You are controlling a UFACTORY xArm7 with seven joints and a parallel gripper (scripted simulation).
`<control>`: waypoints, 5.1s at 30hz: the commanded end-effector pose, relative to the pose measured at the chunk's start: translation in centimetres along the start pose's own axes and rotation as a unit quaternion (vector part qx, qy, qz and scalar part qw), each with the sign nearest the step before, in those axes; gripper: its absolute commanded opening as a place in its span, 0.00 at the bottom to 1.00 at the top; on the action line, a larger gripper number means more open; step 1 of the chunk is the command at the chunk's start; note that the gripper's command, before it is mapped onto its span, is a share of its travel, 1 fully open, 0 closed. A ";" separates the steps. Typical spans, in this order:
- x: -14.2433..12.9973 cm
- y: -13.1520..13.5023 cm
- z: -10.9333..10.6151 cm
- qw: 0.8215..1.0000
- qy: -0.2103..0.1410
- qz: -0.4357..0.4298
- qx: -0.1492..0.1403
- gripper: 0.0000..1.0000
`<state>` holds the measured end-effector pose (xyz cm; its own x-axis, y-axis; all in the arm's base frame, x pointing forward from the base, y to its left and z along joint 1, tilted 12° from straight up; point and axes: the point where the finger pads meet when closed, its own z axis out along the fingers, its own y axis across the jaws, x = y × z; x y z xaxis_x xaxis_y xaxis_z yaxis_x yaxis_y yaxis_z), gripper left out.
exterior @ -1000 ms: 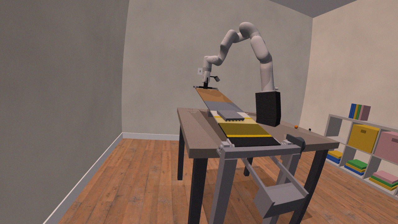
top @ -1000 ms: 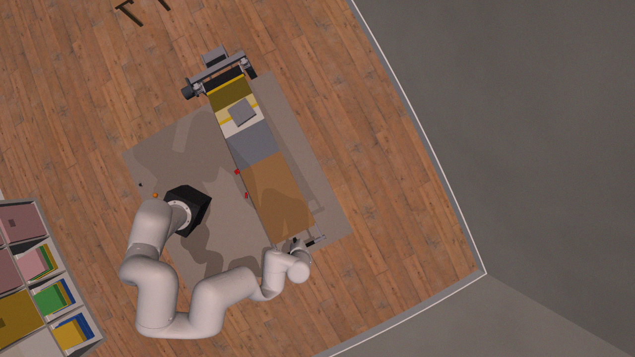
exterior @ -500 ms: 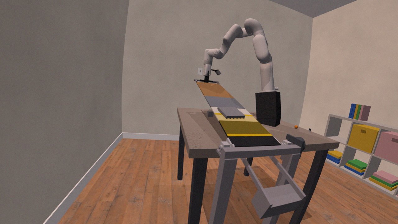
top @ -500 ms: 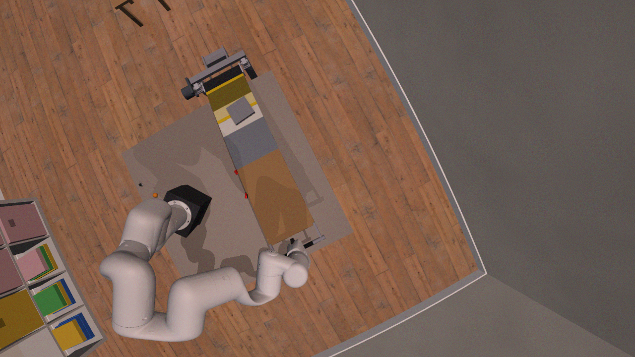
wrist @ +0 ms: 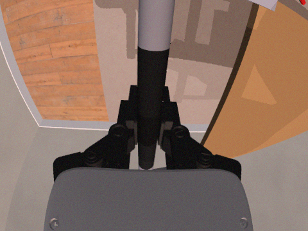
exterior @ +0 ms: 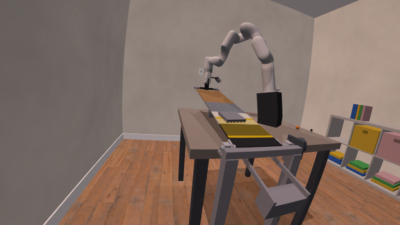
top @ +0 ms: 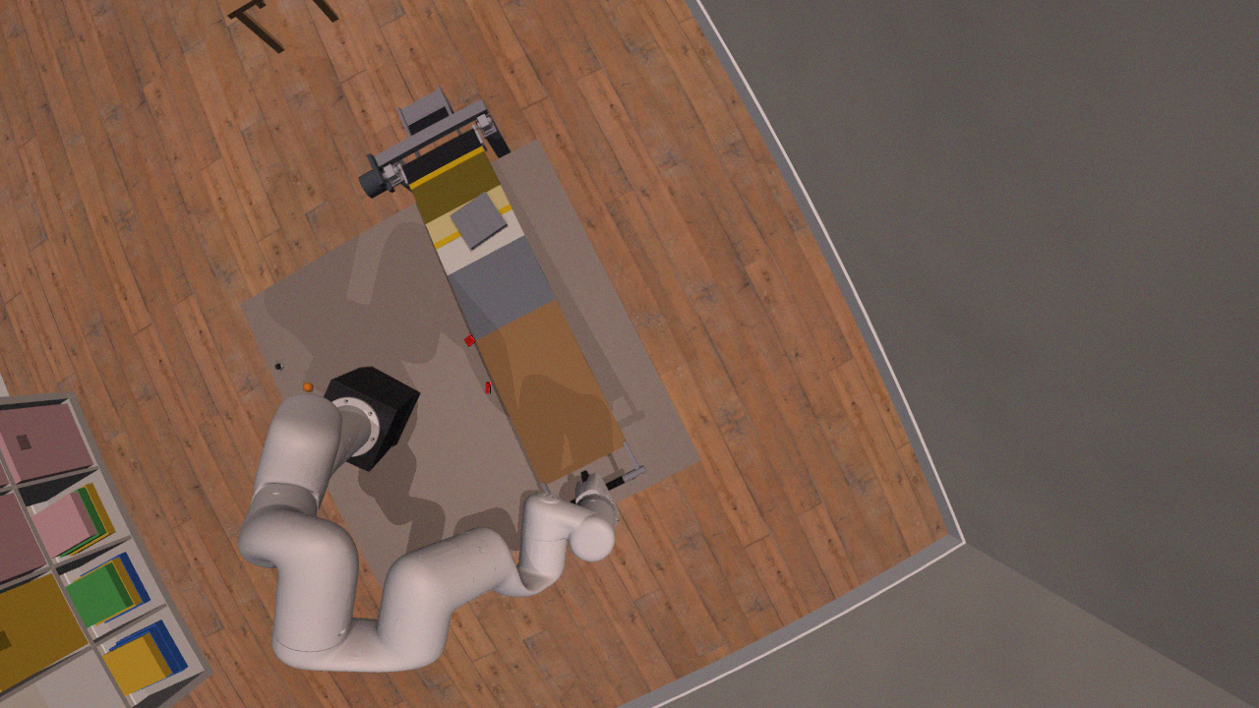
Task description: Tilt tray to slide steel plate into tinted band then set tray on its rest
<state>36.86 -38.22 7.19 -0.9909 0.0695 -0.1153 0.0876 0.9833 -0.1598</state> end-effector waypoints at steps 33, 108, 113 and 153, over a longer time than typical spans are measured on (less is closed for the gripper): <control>-0.2 -0.2 0.3 1.000 -0.002 0.000 0.002 0.00; -0.2 -0.3 1.0 1.000 -0.002 0.000 0.002 0.00; -0.2 -0.2 0.0 1.000 -0.002 0.000 0.002 0.00; -0.1 1.2 -6.2 1.000 -0.002 0.000 0.002 0.00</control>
<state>36.64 -37.14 9.98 -0.9910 0.0716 -0.1127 0.0892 0.9831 -0.1600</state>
